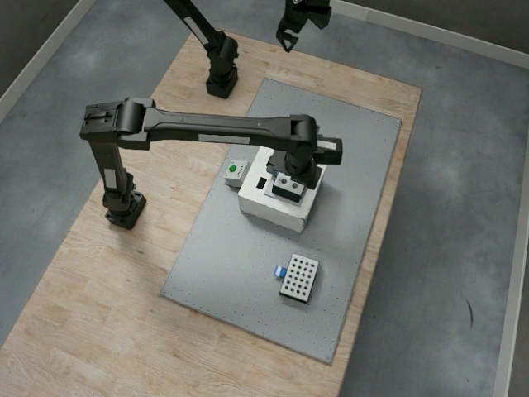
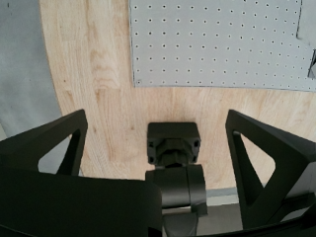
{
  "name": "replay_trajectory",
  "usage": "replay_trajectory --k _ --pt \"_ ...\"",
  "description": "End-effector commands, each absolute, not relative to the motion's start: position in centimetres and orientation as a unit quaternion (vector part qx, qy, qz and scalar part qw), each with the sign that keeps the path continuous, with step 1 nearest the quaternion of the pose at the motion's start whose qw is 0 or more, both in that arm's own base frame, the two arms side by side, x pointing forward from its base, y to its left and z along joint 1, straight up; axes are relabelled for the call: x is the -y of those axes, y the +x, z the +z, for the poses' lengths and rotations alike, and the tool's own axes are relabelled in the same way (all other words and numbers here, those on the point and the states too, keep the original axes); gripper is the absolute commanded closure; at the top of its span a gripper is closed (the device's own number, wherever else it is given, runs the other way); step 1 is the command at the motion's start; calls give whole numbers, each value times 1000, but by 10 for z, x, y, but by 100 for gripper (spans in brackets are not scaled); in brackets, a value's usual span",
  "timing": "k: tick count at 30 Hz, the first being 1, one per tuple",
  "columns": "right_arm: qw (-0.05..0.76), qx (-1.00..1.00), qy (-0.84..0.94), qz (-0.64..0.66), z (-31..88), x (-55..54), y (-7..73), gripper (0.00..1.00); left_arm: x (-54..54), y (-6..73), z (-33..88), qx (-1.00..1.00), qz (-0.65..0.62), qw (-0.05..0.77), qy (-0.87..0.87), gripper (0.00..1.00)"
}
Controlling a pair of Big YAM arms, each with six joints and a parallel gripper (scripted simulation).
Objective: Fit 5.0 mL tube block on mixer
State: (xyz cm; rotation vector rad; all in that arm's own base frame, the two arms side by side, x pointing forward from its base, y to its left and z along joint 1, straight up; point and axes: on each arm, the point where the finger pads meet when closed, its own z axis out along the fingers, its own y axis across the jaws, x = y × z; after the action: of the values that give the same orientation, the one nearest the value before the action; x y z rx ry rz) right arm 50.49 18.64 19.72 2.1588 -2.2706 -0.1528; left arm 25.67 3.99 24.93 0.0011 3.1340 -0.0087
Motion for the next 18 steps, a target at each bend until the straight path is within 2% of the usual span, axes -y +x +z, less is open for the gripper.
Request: replay_trajectory --k 1,18 --pt "-7 724 688 -45 211 -192 505 0 -45 268 274 -999 3 34 -4 0" --pt "-27 724 688 -36 263 -188 516 0 -45 268 273 -999 3 32 -4 0"
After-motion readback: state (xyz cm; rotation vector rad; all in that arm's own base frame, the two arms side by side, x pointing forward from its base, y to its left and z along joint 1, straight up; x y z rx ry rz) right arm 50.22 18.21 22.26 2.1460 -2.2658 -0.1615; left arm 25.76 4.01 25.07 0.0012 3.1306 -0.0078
